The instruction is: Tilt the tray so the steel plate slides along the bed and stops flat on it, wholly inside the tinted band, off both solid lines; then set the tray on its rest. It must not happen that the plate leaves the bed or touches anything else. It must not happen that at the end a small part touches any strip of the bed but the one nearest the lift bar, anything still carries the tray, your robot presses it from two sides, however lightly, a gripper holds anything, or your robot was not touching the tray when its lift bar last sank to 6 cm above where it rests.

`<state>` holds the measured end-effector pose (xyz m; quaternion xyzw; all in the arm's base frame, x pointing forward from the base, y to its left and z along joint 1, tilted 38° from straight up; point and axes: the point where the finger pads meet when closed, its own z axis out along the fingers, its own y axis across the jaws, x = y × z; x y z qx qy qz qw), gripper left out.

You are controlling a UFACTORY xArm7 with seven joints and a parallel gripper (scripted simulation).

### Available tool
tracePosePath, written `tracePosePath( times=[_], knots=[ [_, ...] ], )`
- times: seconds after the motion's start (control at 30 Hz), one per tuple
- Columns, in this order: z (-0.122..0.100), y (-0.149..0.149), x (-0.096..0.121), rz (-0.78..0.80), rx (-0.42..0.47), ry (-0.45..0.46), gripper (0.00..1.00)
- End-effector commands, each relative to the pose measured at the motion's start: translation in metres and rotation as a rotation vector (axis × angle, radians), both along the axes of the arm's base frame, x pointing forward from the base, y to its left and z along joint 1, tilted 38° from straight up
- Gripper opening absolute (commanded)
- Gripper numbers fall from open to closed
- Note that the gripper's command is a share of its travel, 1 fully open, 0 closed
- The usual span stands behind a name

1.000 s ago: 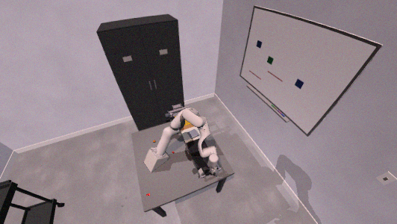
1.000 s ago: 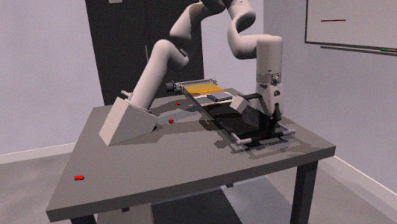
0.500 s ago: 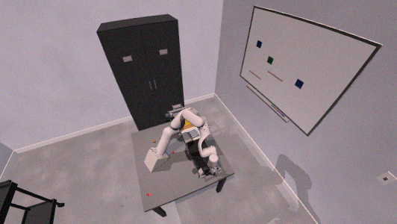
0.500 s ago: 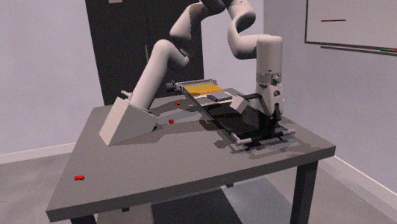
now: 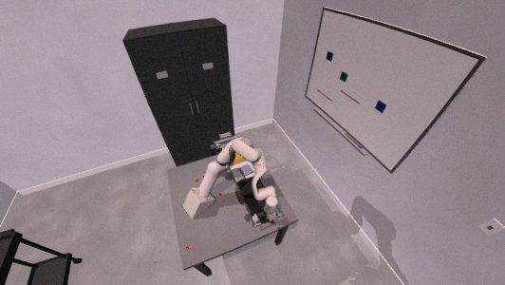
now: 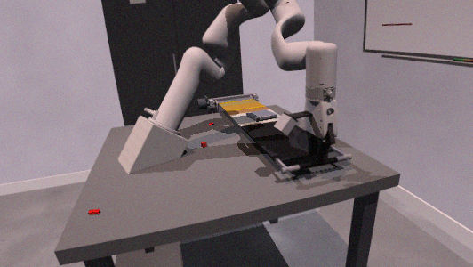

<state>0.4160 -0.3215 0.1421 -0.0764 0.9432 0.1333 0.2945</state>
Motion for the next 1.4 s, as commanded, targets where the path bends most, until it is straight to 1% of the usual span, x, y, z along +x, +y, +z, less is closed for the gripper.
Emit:
tracePosePath(
  times=[0.0, 0.9, 1.37],
  knots=[
    [0.001, -0.003, 0.0, -0.003, -0.003, -0.002, 0.4],
    [0.001, -0.003, 0.0, -0.003, -0.003, -0.002, 0.4],
    [-0.009, 0.001, 0.007, -0.003, -0.003, -0.002, 0.4]
  ],
)
